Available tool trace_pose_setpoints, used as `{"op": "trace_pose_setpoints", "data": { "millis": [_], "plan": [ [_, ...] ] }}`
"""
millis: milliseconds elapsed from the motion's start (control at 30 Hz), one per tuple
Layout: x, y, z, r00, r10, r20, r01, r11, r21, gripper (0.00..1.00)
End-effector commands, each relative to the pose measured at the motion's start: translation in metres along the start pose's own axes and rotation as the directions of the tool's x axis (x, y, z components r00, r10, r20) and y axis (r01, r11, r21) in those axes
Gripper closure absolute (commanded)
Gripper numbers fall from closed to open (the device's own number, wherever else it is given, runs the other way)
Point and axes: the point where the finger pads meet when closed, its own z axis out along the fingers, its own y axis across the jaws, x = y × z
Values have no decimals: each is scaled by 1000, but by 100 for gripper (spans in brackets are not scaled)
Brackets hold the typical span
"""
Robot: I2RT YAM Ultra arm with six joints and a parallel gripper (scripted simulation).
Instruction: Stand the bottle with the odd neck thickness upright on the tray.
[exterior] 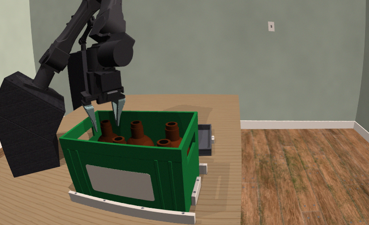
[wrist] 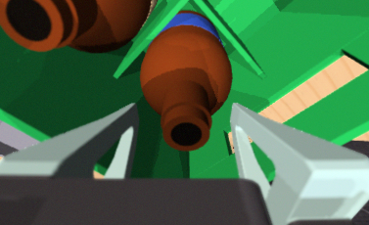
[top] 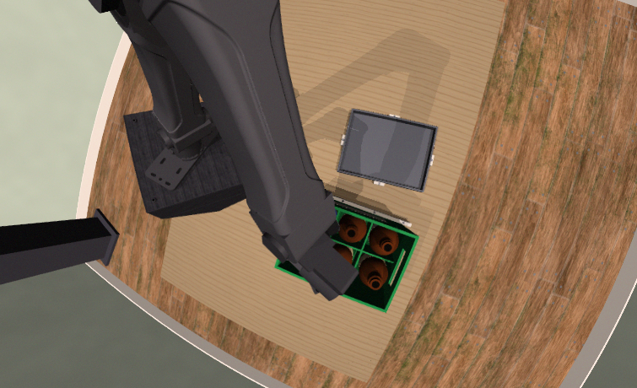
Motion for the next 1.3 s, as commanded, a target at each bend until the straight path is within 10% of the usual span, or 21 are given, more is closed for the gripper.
{"op": "trace_pose_setpoints", "data": {
  "millis": [0,167,200,1267],
  "plan": [
    [1,-8,4,1000,22,-5,-22,1000,13,39],
    [1,-8,4,1000,22,-5,-22,1000,13,39],
    [1,-8,4,1000,22,-5,-22,1000,13,100],
    [1,-8,3,1000,21,-7,-21,1000,11,100]
  ]
}}
